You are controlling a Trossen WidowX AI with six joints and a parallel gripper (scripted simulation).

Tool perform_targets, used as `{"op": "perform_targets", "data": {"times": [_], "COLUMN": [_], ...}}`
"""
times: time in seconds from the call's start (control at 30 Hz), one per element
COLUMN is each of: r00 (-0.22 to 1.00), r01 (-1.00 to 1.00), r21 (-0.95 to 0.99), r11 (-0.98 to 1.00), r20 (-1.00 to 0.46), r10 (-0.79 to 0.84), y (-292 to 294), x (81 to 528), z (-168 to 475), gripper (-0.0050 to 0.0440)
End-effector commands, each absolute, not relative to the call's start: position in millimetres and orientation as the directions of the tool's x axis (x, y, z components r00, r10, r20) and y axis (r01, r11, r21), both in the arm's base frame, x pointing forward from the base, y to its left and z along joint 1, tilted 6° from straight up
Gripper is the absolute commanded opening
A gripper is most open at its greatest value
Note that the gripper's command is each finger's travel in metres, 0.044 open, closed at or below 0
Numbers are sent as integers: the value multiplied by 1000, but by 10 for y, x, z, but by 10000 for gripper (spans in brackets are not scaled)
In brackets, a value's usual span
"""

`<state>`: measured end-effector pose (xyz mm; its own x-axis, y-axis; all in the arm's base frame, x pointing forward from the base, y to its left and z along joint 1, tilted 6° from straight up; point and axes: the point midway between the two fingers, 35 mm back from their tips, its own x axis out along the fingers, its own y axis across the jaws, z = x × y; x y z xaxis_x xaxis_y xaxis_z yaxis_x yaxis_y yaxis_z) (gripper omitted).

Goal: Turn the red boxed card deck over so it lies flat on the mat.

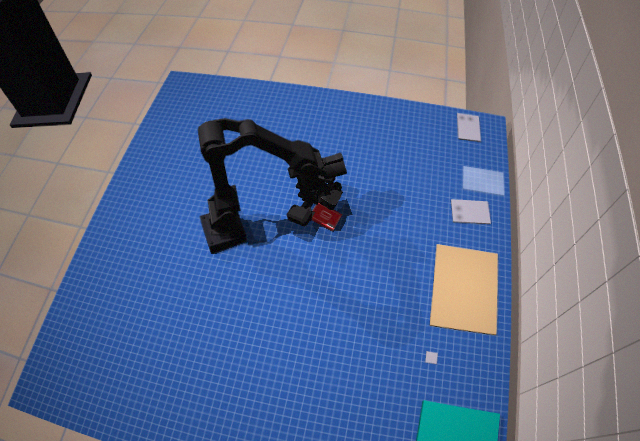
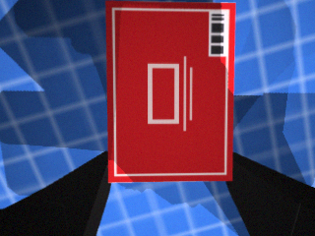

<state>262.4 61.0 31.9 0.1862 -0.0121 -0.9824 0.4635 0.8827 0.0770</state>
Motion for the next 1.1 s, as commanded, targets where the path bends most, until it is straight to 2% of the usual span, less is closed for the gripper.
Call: {"op": "perform_targets", "data": {"times": [0.0, 0.1, 1.07], "r00": [156, 109, 109], "r01": [460, 461, 460], "r21": [91, 92, 92], "r11": [883, 883, 883], "r20": [-988, -993, -993], "r10": [21, 46, 46], "y": [626, 627, 635], "x": [2687, 2691, 2687], "z": [337, 288, 261], "gripper": [291, 291, 291]}}
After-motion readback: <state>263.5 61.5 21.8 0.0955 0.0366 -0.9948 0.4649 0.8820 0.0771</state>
